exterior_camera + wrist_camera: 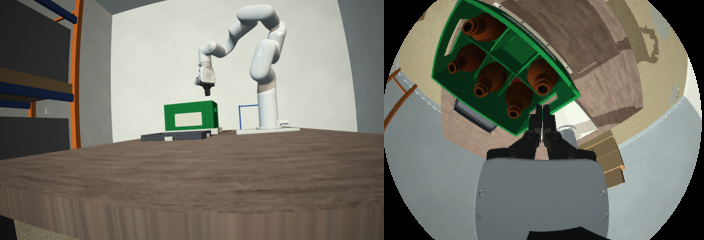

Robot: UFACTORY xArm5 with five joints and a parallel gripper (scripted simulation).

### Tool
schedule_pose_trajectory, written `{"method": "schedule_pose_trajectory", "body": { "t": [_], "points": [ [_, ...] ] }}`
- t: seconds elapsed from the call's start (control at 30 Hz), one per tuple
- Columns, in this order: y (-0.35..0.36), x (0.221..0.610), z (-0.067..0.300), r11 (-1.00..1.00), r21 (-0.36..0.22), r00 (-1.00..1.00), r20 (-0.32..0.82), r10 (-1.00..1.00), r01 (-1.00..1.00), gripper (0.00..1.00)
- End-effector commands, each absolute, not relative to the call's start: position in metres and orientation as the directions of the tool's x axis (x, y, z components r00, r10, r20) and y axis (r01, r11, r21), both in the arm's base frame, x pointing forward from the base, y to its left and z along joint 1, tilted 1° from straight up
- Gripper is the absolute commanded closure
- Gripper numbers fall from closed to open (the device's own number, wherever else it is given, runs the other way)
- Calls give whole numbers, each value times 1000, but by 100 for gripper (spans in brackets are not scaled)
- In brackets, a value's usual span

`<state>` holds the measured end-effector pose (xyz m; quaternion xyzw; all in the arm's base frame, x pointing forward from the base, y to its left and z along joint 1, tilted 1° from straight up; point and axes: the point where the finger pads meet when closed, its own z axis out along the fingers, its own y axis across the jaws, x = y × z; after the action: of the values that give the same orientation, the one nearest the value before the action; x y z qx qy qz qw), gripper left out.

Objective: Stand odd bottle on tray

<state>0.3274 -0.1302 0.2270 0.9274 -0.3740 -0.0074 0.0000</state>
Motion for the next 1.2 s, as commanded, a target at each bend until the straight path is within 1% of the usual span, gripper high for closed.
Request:
{"method": "schedule_pose_trajectory", "body": {
  "t": [0.0,0.47,0.6,0.77,0.97,1.0,1.17],
  "points": [
    [-130,328,228,-720,4,720,-10,-694,-694,100],
    [-129,328,228,-720,4,720,-10,-694,-694,100],
    [-84,330,228,-720,6,720,-11,-694,-694,100],
    [-45,326,228,-720,8,720,-11,-694,-694,100],
    [-43,326,228,-720,8,720,-11,-694,-694,100],
    [-43,326,228,-720,8,720,-11,-694,-694,35],
    [-43,326,228,-720,8,720,-11,-694,-694,35]
  ]
}}
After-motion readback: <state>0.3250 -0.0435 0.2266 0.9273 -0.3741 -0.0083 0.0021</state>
